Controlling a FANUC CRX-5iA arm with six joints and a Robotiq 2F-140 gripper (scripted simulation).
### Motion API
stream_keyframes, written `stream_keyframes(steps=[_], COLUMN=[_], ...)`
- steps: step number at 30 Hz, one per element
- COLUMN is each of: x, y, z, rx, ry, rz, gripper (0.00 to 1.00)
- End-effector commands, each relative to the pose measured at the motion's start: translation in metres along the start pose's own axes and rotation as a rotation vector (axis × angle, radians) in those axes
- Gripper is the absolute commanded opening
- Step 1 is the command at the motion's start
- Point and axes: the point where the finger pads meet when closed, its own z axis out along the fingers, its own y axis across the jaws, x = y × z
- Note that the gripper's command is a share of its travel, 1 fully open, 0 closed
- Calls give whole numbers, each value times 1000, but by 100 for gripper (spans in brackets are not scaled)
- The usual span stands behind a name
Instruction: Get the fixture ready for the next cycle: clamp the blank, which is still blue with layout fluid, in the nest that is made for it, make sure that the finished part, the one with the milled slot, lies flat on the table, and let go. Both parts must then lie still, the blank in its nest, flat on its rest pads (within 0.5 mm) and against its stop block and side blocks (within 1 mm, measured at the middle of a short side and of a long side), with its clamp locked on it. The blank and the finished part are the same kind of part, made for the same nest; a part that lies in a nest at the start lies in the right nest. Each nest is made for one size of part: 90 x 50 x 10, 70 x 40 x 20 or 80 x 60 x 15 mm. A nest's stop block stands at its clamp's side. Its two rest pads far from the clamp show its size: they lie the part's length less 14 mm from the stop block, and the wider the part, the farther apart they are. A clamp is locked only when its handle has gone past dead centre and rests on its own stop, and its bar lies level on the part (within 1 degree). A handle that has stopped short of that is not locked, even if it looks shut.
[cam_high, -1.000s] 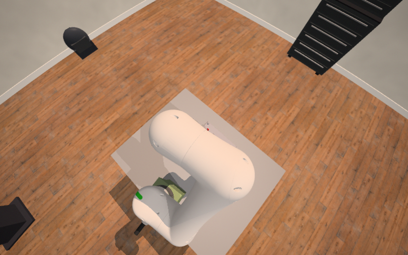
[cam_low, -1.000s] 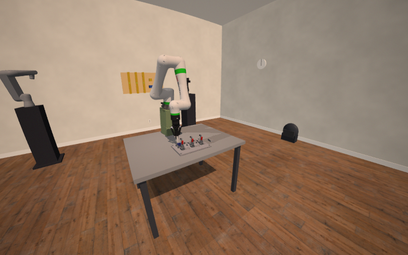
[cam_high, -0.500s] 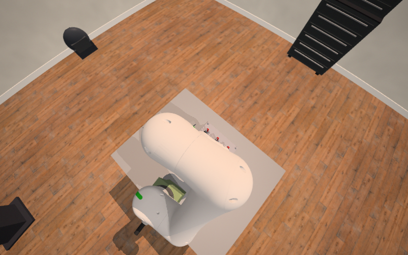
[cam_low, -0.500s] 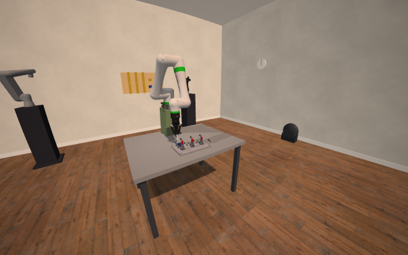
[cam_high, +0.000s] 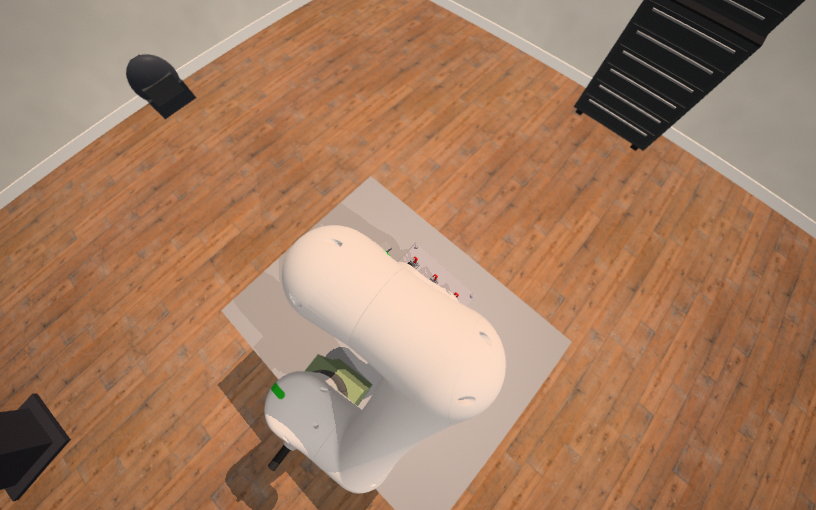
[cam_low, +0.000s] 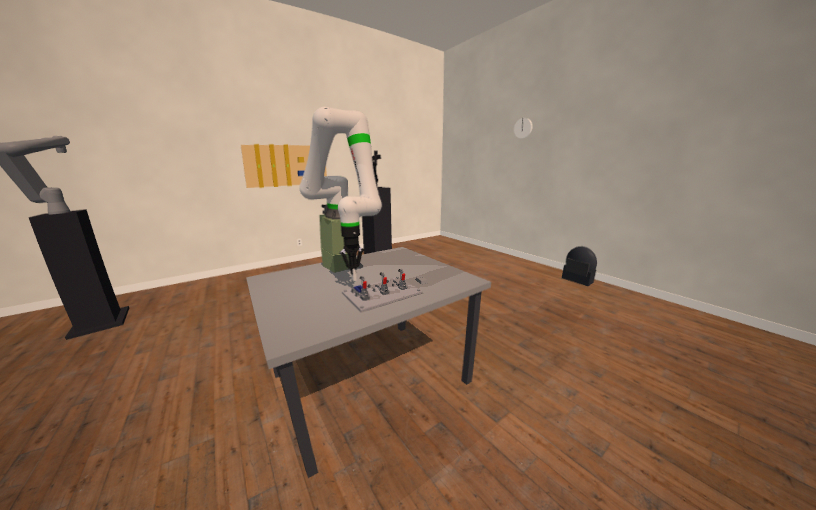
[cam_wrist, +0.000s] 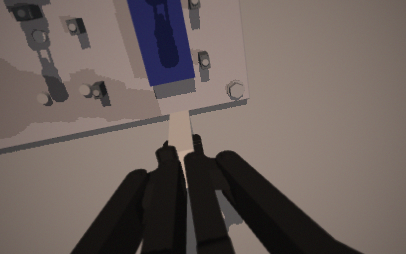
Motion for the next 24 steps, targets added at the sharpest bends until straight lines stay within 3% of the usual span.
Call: stream_keyframes(steps=[1, 12, 24], x=[0, 4, 43], y=[0, -3, -32], z=[0, 0, 0], rx=[0, 0, 0], ry=[0, 0, 0], rz=[0, 0, 0], gripper=[0, 0, 0])
